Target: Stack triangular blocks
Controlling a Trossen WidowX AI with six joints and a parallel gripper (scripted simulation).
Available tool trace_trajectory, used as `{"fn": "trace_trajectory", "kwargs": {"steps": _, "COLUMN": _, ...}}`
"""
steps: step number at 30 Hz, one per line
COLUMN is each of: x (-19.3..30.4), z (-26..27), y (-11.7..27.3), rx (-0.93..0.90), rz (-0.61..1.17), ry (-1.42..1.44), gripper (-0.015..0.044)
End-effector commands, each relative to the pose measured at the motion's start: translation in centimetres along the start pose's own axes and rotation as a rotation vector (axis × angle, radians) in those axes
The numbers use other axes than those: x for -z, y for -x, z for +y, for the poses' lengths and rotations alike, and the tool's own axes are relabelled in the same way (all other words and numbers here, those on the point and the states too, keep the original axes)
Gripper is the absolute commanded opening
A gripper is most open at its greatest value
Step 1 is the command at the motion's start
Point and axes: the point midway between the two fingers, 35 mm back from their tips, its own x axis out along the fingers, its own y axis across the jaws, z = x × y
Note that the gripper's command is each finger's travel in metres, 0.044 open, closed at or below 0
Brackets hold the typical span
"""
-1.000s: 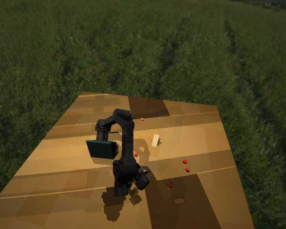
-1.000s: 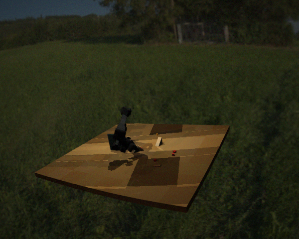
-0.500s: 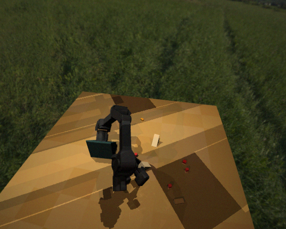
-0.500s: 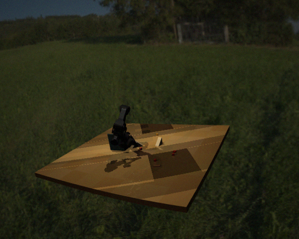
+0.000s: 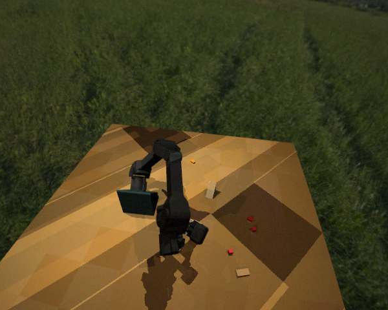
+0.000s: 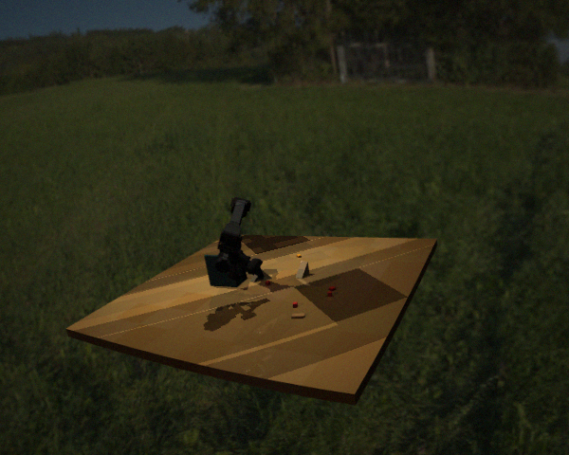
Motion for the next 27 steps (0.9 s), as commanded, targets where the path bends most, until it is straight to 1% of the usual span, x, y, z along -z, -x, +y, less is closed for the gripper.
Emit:
{"fn": "trace_trajectory", "kwargs": {"steps": 1, "x": 0.27, "z": -0.02, "y": -0.06, "rx": 0.021, "rz": -0.03, "ry": 0.166, "gripper": 0.0}}
{"fn": "trace_trajectory", "kwargs": {"steps": 27, "x": 0.76, "z": -0.13, "y": -0.44, "rx": 0.188, "rz": -0.114, "ry": 1.051, "gripper": 0.0}}
